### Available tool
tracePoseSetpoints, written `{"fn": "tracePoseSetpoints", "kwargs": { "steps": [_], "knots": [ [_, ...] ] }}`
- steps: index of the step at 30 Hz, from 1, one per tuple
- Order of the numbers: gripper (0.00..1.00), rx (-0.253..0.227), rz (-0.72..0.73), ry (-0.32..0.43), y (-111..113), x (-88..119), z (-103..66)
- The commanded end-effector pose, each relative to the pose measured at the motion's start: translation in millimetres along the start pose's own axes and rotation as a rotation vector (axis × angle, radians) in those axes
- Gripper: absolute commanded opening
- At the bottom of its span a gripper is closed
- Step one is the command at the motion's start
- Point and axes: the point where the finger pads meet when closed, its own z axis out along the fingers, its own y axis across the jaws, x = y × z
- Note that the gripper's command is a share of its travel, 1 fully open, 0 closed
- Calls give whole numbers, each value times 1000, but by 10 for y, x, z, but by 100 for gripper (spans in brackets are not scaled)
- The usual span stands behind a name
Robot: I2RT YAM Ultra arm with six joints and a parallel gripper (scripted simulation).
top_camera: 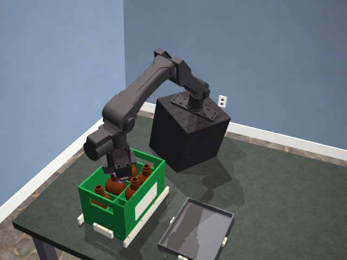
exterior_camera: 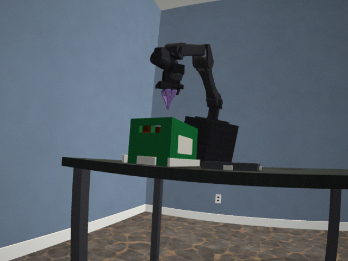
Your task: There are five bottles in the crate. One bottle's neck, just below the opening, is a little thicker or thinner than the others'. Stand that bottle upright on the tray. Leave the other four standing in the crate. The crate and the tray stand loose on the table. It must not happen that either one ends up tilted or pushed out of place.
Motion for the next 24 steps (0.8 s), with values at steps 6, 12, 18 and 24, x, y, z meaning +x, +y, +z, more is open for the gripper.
{"fn": "tracePoseSetpoints", "kwargs": {
  "steps": [6, 12, 18, 24],
  "knots": [
    [0, 35, -2, -39, -97, -64, -249],
    [0, 27, -1, -32, -73, 45, -173],
    [0, 28, -1, -30, -74, 289, -185],
    [0, 29, -1, -26, 51, 939, -185]
  ]
}}
